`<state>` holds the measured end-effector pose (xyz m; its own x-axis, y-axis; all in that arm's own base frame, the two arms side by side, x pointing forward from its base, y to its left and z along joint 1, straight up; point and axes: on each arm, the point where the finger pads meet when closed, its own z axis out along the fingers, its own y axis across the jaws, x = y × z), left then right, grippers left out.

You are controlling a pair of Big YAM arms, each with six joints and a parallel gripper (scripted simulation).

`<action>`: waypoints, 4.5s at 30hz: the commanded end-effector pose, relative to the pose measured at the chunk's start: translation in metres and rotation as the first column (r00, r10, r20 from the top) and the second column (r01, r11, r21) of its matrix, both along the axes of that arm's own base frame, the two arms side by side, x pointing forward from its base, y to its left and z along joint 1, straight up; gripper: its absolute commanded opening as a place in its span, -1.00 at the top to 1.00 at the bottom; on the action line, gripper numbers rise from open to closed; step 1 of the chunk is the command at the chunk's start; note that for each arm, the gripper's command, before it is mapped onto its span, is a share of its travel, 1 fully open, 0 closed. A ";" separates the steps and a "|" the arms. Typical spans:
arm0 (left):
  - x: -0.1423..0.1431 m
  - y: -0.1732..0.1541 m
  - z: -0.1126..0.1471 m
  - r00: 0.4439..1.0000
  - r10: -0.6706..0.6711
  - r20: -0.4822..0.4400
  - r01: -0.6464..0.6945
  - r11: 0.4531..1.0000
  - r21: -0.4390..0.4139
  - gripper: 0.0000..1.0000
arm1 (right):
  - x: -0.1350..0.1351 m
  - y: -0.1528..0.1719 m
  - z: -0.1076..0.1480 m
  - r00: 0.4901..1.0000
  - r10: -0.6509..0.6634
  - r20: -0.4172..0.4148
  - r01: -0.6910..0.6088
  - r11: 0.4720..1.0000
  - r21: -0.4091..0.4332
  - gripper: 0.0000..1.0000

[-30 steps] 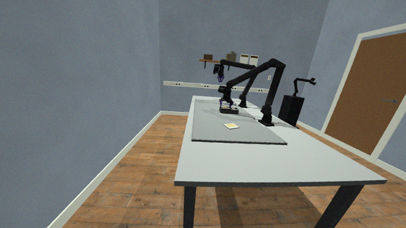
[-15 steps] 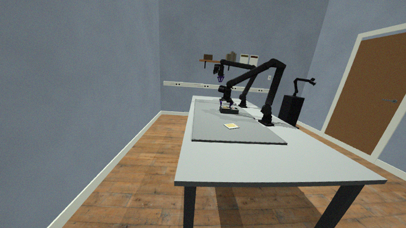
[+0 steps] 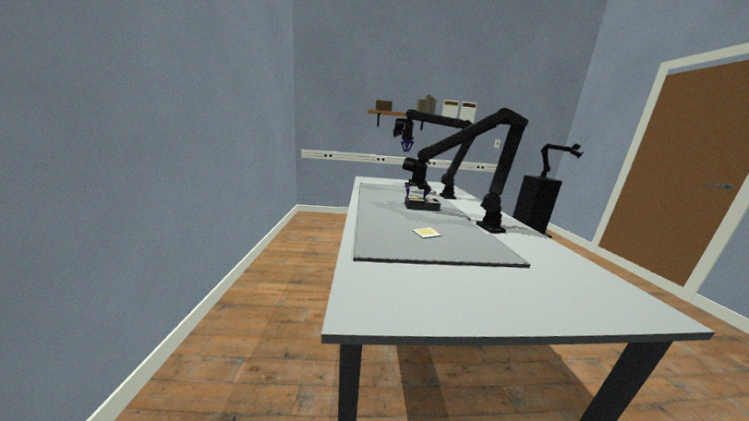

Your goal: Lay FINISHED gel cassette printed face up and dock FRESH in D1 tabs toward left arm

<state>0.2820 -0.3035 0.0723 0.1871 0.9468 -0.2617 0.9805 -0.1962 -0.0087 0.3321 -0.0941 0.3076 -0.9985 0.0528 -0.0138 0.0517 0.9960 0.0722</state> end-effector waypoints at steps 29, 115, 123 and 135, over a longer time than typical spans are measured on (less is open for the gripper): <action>0.013 -0.004 0.019 1.000 0.003 0.029 -0.002 1.000 -0.025 -0.96 | 0.009 -0.007 0.020 1.000 -0.020 0.012 0.020 1.000 -0.004 -1.00; 0.022 -0.009 0.040 0.999 0.003 0.047 -0.001 0.999 -0.044 -0.96 | 0.009 -0.007 0.020 1.000 -0.020 0.012 0.020 1.000 -0.004 -1.00; 0.022 -0.008 0.044 0.999 0.003 0.046 -0.001 0.999 -0.043 -0.96 | 0.009 -0.007 0.020 1.000 -0.020 0.012 0.020 1.000 -0.004 -1.00; 0.023 -0.005 0.056 0.999 0.003 0.046 -0.001 0.999 -0.043 -0.96 | 0.009 -0.007 0.020 1.000 -0.020 0.012 0.020 1.000 -0.004 -1.00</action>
